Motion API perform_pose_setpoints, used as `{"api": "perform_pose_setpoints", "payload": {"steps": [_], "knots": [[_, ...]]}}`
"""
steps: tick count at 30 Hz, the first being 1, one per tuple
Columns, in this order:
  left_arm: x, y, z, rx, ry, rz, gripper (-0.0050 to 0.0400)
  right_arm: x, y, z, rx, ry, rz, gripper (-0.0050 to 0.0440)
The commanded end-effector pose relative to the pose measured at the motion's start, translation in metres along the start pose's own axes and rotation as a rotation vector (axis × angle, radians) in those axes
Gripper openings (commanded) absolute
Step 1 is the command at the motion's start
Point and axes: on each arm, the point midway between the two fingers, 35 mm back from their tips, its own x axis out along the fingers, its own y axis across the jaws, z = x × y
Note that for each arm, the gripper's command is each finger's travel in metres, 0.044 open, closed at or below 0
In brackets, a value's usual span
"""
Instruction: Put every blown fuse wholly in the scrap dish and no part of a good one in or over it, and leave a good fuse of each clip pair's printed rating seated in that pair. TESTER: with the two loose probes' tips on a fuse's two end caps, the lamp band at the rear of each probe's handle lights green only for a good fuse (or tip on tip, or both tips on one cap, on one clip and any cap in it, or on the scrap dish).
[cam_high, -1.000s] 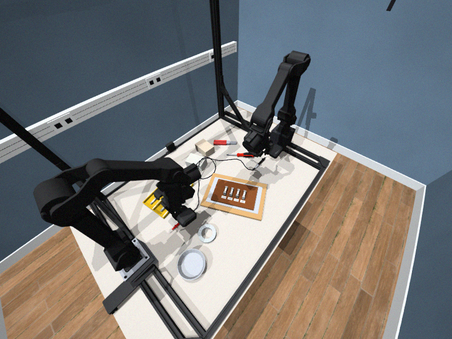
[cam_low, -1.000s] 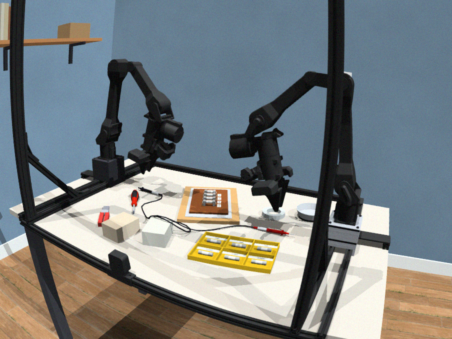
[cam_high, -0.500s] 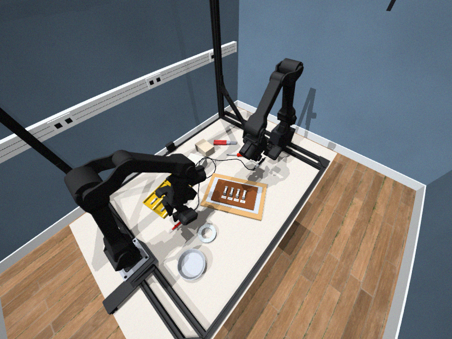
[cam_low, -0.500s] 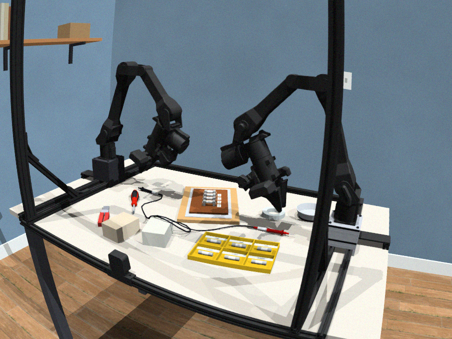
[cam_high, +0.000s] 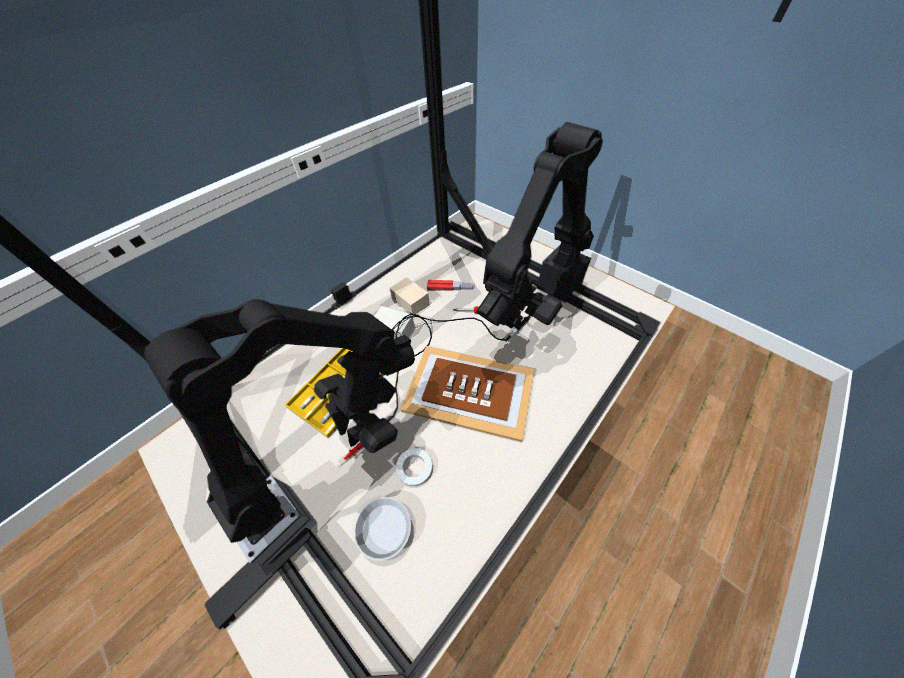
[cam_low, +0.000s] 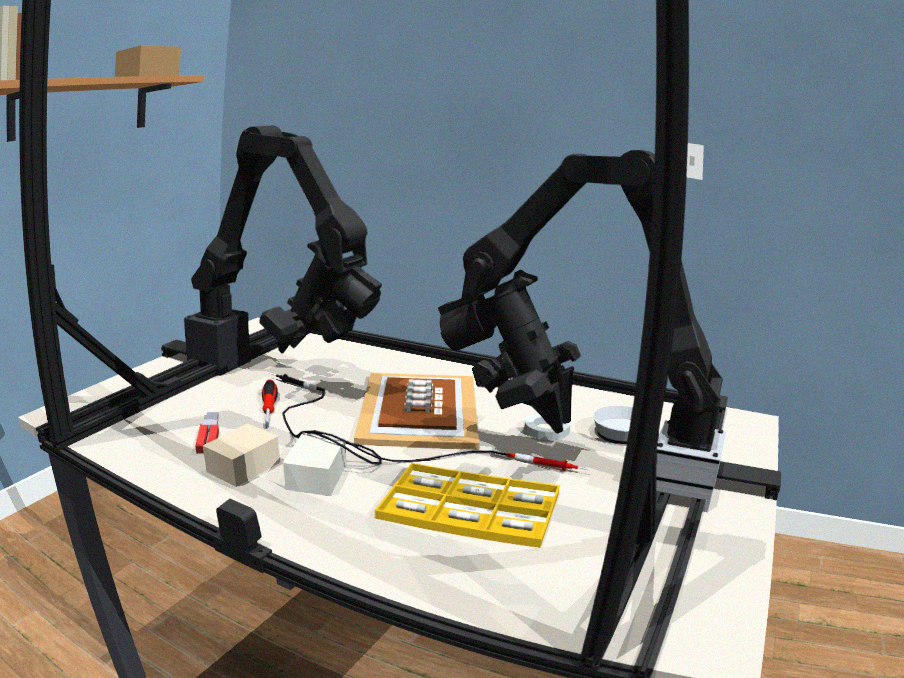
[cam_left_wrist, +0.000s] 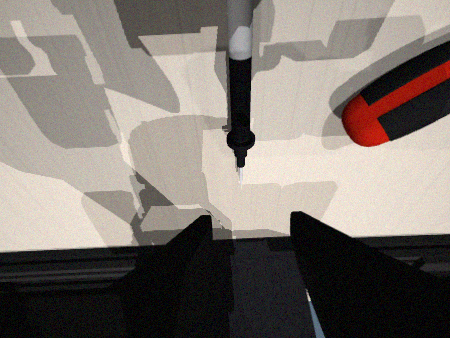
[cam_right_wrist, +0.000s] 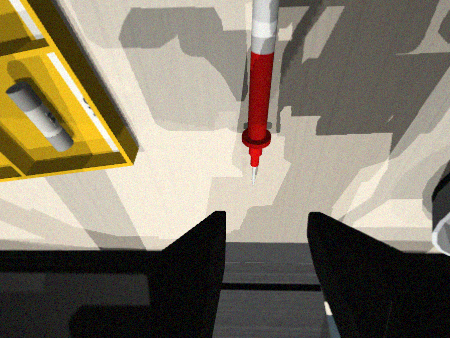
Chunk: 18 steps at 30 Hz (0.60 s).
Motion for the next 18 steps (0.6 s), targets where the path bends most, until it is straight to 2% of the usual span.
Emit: {"api": "perform_pose_setpoints", "payload": {"steps": [1,4,6,7,18], "knots": [[-0.003,0.0,0.002,-0.001,-0.022,0.0,0.0154,-0.002,0.001,0.002,0.0,-0.016,0.002,0.0154],[-0.003,0.0,0.002,-0.001,-0.022,0.0,0.0154,-0.002,0.001,0.002,0.0,-0.016,0.002,0.0154],[0.003,0.001,0.001,-0.003,-0.003,0.001,0.0154,-0.002,0.001,0.002,0.0,-0.016,0.002,0.0154],[0.004,0.001,0.002,-0.003,-0.003,0.001,0.0154,0.004,0.001,0.001,0.001,0.003,0.004,0.0154],[0.012,0.001,0.006,-0.003,-0.003,0.001,0.0154,0.011,0.001,0.005,0.001,0.003,0.004,0.0154]]}}
